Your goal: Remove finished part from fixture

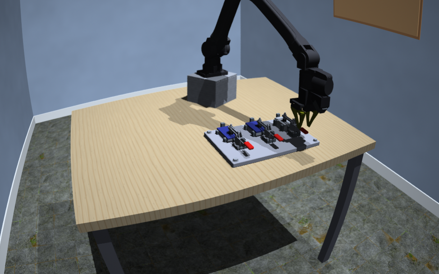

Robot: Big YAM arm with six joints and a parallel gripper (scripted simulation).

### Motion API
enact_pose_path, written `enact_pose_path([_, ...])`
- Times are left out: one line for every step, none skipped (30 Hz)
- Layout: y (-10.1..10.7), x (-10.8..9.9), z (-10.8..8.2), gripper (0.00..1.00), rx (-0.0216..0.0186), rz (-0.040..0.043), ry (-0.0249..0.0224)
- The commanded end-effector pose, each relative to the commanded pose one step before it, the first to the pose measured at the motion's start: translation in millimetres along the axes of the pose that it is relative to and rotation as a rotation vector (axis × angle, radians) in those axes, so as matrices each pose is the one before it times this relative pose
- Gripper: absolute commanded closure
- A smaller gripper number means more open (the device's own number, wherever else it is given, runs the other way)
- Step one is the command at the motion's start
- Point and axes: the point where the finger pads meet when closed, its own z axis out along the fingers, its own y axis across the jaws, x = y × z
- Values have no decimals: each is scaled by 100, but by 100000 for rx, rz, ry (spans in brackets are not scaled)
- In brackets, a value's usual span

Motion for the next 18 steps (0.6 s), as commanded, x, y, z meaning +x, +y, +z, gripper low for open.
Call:
enact_pose_path([-127,-3012,-637,55,-1467,1703,-4787])
enact_pose_path([2,-11,-6,55,-4,14,-19])
enact_pose_path([3,-11,-6,55,-4,14,-19])
enact_pose_path([3,-11,-6,55,-4,14,-19])
enact_pose_path([3,-11,-6,55,-4,14,-19])
enact_pose_path([3,-11,-6,55,-4,14,-19])
enact_pose_path([0,0,0,55,0,0,0])
enact_pose_path([0,0,0,55,0,0,0])
enact_pose_path([3,-11,-6,55,-4,14,-19])
enact_pose_path([3,-11,-6,55,-4,14,-19])
enact_pose_path([3,-11,-6,55,-4,14,-19])
enact_pose_path([3,-11,-6,55,-4,14,-19])
enact_pose_path([3,-11,-6,55,-4,14,-19])
enact_pose_path([3,-11,-6,55,-4,14,-19])
enact_pose_path([3,-11,-6,55,-4,14,-20])
enact_pose_path([3,-11,-6,55,-4,14,-19])
enact_pose_path([3,-11,-6,55,-4,14,-20])
enact_pose_path([3,-11,-6,55,-4,14,-20])
